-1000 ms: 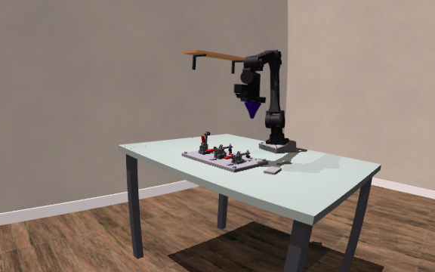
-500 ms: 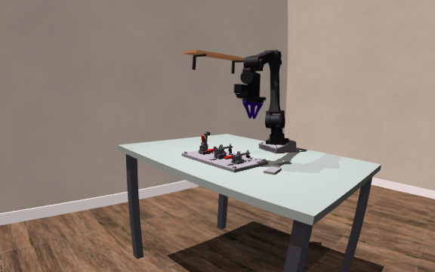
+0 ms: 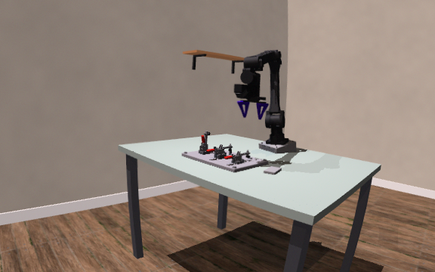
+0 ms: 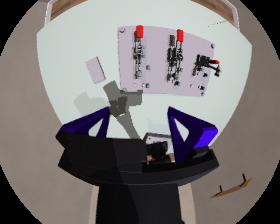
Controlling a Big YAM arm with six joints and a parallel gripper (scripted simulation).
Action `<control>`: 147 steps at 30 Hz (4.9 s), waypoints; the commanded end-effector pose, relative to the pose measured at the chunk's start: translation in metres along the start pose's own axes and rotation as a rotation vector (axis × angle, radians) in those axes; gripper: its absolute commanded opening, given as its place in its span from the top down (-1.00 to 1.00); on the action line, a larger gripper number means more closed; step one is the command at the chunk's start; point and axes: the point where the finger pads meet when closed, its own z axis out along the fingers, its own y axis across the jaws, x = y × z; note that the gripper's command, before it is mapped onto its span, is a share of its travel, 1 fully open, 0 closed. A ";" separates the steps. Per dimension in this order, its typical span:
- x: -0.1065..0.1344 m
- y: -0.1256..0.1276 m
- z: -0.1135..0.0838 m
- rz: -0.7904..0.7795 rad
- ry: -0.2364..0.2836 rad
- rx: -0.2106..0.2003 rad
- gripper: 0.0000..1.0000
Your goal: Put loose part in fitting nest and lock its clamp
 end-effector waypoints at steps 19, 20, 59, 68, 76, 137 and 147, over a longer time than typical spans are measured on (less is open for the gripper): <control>-0.001 -0.004 -0.009 0.015 -0.019 -0.003 -0.83; -0.001 -0.004 -0.009 0.015 -0.019 -0.003 -0.83; -0.001 -0.004 -0.009 0.015 -0.019 -0.003 0.11; -0.001 -0.004 -0.009 0.015 -0.019 -0.003 0.11; -0.001 -0.004 -0.009 0.015 -0.019 -0.003 0.11; -0.148 -0.004 -0.015 0.006 -0.032 -0.007 0.11; -0.156 -0.001 -0.016 0.005 -0.032 -0.008 0.11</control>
